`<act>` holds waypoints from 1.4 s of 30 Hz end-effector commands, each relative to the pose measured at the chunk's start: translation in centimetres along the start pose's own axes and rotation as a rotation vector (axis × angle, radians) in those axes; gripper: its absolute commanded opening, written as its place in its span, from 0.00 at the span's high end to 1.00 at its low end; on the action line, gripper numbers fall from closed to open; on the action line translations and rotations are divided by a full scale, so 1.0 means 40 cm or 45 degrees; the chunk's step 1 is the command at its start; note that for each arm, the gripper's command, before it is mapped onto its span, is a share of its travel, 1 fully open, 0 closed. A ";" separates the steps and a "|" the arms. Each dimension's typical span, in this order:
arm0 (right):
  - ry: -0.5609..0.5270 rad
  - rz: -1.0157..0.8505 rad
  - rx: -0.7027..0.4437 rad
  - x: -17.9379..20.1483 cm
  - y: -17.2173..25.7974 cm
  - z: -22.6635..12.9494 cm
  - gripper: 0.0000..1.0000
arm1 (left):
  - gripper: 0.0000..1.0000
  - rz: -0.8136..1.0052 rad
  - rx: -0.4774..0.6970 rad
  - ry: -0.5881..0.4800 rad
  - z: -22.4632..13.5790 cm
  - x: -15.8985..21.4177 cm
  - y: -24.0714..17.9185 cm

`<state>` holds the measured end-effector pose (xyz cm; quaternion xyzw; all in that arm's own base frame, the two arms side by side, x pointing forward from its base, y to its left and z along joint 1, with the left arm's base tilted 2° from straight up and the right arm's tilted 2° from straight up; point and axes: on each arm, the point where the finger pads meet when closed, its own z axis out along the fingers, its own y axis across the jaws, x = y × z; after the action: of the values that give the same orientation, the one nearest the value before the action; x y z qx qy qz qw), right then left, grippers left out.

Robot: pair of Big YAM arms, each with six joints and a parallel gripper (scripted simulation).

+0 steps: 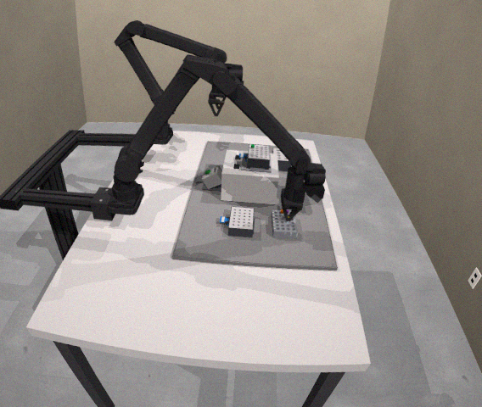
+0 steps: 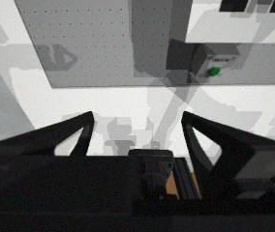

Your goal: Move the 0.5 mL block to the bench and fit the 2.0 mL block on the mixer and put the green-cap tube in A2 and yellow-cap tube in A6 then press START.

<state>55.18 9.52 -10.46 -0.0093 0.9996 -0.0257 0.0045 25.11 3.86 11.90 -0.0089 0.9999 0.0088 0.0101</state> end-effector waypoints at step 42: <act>-0.061 -0.012 -0.006 -0.049 0.019 -0.104 0.91 | 0.00 -0.008 -0.005 -0.068 -0.049 -0.040 0.004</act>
<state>54.99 9.54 -9.09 -0.0098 0.9996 -0.0263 0.0017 24.91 3.83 11.71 -0.0088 0.9999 0.0085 0.0075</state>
